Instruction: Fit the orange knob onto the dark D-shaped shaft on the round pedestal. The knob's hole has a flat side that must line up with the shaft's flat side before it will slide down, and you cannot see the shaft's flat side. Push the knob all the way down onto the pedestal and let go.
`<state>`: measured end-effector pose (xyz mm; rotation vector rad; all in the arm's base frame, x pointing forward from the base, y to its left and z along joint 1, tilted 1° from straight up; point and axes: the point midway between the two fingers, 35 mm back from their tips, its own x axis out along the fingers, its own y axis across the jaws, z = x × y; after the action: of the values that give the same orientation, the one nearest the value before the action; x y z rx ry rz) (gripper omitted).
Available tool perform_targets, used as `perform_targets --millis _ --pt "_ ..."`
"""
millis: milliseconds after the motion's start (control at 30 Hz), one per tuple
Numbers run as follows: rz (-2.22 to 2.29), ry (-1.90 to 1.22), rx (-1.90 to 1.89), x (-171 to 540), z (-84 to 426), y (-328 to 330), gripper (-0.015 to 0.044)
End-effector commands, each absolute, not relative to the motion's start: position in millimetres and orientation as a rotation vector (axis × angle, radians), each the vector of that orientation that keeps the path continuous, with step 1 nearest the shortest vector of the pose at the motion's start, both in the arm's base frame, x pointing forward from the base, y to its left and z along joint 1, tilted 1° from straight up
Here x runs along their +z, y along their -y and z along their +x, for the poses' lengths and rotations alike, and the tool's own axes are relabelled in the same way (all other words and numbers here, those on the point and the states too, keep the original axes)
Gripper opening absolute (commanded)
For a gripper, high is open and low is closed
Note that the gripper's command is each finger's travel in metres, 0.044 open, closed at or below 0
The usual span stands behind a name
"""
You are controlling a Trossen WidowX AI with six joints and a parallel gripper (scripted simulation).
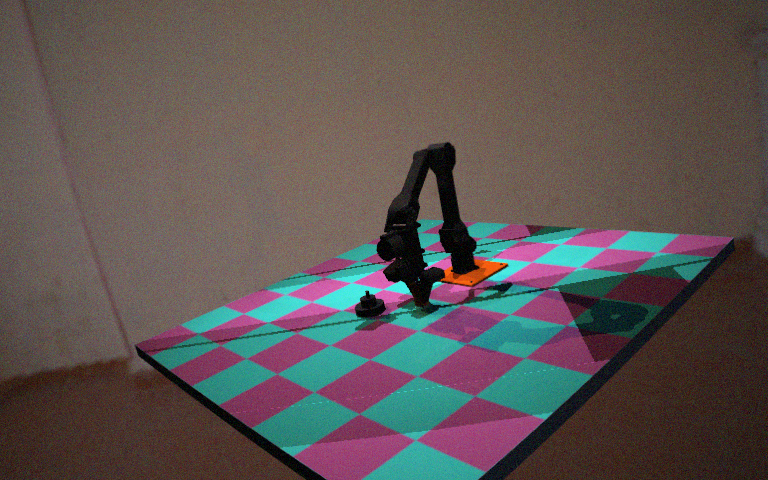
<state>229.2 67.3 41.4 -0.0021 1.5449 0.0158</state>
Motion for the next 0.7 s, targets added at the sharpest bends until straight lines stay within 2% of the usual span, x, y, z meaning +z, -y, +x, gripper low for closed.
perform_targets --millis 0,33,200,667 --pt "-0.003 -1.543 0.012 41 229 -67 0.0138" --pt "-0.003 -1.543 0.012 41 229 -67 0.0131" --pt "-0.003 -1.543 0.013 52 233 -68 0.0000" --pt "-0.002 -1.542 0.013 120 239 -74 0.0000"
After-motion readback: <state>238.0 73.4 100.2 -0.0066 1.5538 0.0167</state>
